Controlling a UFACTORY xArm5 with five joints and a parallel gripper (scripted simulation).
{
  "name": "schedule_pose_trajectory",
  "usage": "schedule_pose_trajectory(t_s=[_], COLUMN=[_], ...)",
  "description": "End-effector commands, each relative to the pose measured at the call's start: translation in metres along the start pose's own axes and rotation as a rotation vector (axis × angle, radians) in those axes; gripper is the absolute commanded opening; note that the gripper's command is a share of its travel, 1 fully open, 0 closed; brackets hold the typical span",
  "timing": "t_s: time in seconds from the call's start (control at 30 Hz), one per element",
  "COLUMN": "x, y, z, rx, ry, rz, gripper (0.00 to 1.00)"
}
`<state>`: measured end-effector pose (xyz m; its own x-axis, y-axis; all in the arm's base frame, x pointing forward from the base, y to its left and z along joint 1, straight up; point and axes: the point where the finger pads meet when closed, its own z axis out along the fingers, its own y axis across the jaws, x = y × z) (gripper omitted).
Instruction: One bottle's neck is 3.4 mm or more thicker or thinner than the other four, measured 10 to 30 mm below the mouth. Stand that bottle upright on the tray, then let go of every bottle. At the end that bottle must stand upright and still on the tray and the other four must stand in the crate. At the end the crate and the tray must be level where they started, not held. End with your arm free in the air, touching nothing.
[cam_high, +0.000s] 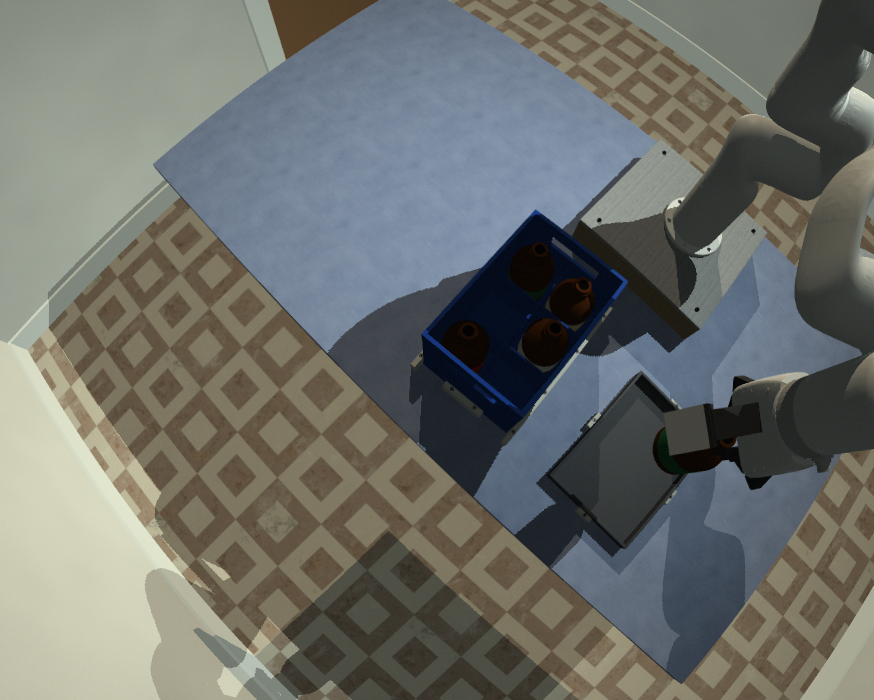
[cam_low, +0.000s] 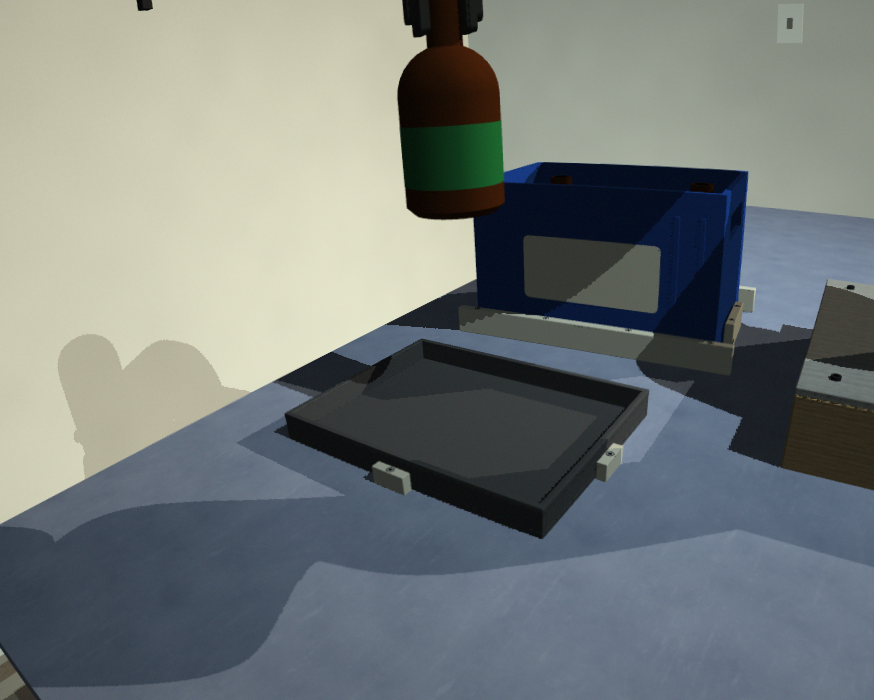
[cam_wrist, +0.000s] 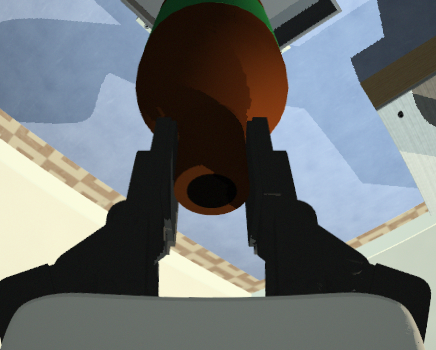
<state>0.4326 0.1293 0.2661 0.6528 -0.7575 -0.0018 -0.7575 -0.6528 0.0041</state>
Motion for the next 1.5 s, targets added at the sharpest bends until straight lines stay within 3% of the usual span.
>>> schedule_pose_trajectory(t_s=[0.0,0.6,1.47], x=[0.0,0.0,0.0], y=[-0.001,-0.001,-0.001], z=[-0.001,0.017,0.082], rx=[0.004,0.004,0.004], ry=[0.002,0.002,0.002], rz=[0.0,0.0,0.0], gripper=[0.0,0.0,0.0])
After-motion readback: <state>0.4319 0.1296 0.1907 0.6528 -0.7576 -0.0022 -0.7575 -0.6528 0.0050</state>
